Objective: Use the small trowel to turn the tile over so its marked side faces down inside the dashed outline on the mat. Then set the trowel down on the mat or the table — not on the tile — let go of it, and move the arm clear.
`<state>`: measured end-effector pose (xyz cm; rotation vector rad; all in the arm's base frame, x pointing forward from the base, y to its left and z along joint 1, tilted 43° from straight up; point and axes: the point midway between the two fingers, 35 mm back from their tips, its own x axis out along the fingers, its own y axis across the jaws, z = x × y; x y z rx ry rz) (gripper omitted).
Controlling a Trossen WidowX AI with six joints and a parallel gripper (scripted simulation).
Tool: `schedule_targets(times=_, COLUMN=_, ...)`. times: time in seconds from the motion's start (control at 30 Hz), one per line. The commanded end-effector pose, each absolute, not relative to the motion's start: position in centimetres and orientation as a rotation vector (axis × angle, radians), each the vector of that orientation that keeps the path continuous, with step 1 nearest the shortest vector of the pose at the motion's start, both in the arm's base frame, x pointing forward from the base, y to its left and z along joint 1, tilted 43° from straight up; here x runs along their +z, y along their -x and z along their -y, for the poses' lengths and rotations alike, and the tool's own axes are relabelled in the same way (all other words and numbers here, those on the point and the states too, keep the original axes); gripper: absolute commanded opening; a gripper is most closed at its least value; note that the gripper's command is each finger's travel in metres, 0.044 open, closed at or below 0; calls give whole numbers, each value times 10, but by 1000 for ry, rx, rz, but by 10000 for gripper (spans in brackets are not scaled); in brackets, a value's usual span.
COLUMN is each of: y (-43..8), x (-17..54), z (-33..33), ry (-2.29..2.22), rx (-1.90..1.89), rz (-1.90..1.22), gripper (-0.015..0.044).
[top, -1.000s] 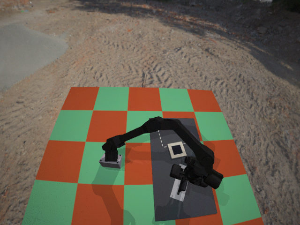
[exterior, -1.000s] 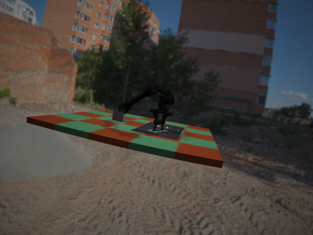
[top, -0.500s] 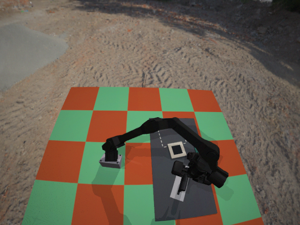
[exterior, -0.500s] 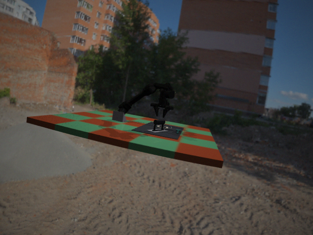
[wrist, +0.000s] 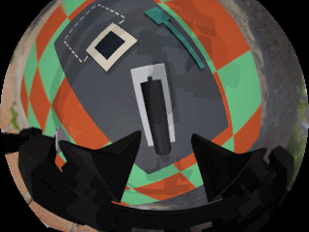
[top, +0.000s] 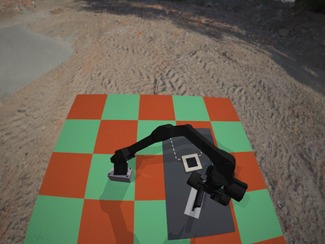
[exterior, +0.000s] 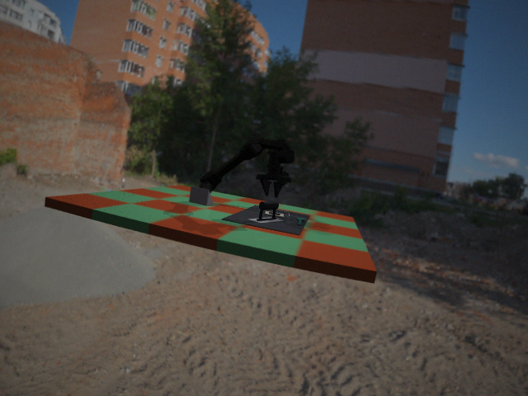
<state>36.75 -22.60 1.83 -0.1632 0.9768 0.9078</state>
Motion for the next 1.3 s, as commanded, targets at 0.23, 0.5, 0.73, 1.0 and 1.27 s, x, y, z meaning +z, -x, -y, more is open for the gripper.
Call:
schedule_targets(times=0.23, y=-371, x=10, z=227, ry=-105, rx=616, rz=-1105, gripper=300)
schedule_targets(times=0.5, y=-373, x=5, z=227, ry=-289, rx=413, rz=-1145, gripper=300)
schedule_targets(times=0.73, y=-373, x=2, z=225, ry=-461, rx=236, rz=-1156, gripper=300)
schedule_targets(times=1.0, y=-372, x=1, z=224, ry=-666, rx=37, rz=-1132, gripper=300)
schedule_targets(times=1.27, y=-372, x=0, z=221, ry=-880, rx=-144, rz=-1078, gripper=300)
